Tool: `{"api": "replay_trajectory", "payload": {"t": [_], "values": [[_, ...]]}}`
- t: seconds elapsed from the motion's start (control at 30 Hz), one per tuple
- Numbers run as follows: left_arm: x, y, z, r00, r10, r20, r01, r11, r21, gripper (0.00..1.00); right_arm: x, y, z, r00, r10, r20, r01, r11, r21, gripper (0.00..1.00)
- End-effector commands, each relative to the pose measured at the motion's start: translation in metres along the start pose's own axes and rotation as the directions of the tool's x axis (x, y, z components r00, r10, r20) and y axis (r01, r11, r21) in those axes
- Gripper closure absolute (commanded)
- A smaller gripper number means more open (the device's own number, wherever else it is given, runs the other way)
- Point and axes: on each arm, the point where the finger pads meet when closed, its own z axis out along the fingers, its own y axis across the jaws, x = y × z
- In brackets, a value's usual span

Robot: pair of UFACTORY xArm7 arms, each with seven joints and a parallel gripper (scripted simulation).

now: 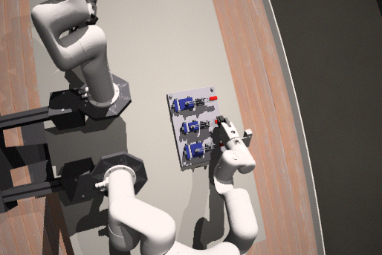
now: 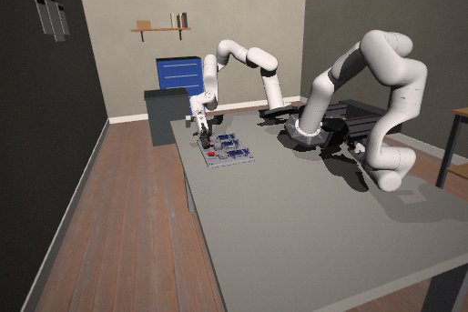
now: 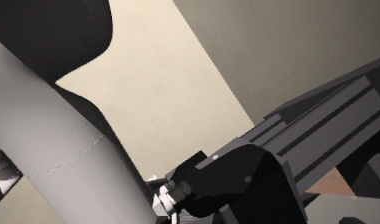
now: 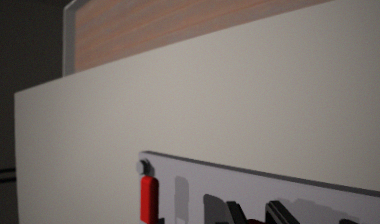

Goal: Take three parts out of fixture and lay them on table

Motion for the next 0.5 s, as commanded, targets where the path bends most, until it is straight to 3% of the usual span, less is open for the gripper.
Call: {"api": "replay_trajectory", "payload": {"t": [0.0,0.47], "values": [[0.0004,0.0,-0.0006,1.0,-0.001,0.001,0.001,1.0,-0.001,0.0,0.0013,-0.0011,-0.0014,1.0,-0.002,-0.003,0.002,1.0,0.0,1.0],[0.0004,0.0,-0.0006,1.0,-0.001,0.001,0.001,1.0,-0.001,0.0,0.0005,-0.0029,-0.0032,1.0,-0.002,-0.003,0.002,1.0,0.0,1.0]]}}
